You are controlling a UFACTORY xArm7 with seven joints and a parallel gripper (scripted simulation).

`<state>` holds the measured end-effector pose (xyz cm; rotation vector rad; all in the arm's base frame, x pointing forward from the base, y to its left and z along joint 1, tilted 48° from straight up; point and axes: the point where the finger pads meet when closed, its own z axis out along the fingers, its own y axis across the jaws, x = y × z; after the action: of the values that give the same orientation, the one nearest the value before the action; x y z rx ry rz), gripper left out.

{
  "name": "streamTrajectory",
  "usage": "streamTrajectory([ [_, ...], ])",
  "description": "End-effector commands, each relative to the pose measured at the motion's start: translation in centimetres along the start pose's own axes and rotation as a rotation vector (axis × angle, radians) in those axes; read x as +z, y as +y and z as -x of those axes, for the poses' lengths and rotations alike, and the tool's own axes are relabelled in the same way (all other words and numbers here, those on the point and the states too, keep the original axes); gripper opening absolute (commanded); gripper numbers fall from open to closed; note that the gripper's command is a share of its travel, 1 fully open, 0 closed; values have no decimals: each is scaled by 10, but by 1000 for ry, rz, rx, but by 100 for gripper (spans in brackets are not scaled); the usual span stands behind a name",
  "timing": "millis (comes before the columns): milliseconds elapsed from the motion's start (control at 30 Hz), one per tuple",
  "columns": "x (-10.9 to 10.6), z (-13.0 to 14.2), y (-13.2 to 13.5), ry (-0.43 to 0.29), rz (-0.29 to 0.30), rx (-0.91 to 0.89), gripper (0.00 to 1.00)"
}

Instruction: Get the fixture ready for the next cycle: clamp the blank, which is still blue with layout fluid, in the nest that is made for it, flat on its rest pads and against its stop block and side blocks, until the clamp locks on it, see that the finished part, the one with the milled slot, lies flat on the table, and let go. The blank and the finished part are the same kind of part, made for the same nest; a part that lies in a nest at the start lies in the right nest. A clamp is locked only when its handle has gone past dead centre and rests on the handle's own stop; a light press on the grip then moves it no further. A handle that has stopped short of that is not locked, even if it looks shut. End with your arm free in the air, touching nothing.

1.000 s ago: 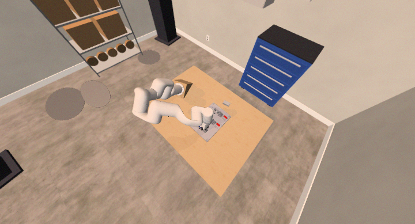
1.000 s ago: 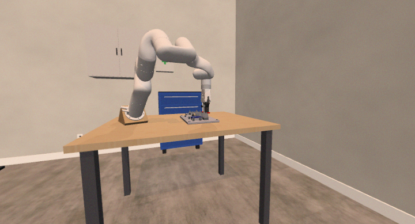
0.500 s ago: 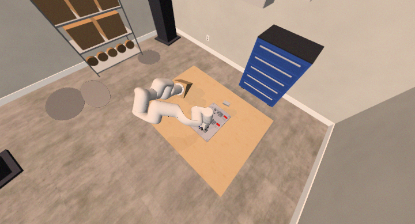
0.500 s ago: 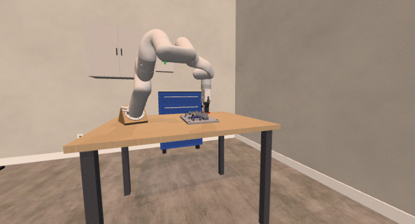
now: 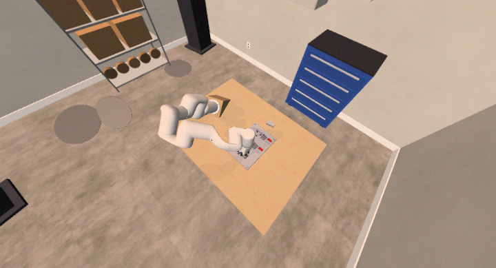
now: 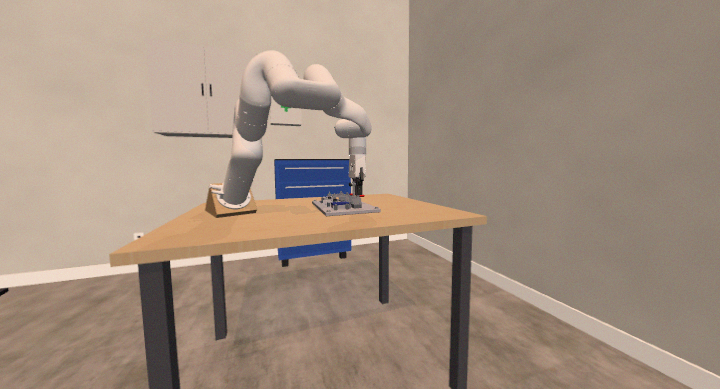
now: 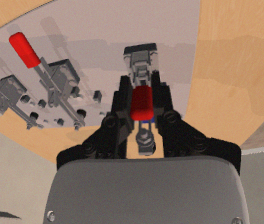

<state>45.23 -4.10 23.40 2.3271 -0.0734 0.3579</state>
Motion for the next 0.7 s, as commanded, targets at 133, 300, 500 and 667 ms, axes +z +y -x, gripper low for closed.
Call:
streamTrajectory([
  [133, -2, -2, -1, 5, -2, 0, 0],
  [300, -2, -3, -1, 5, -2, 0, 0],
  [500, -2, -4, -1, 5, -2, 0, 0],
  [667, -2, -5, -1, 5, -2, 0, 0],
])
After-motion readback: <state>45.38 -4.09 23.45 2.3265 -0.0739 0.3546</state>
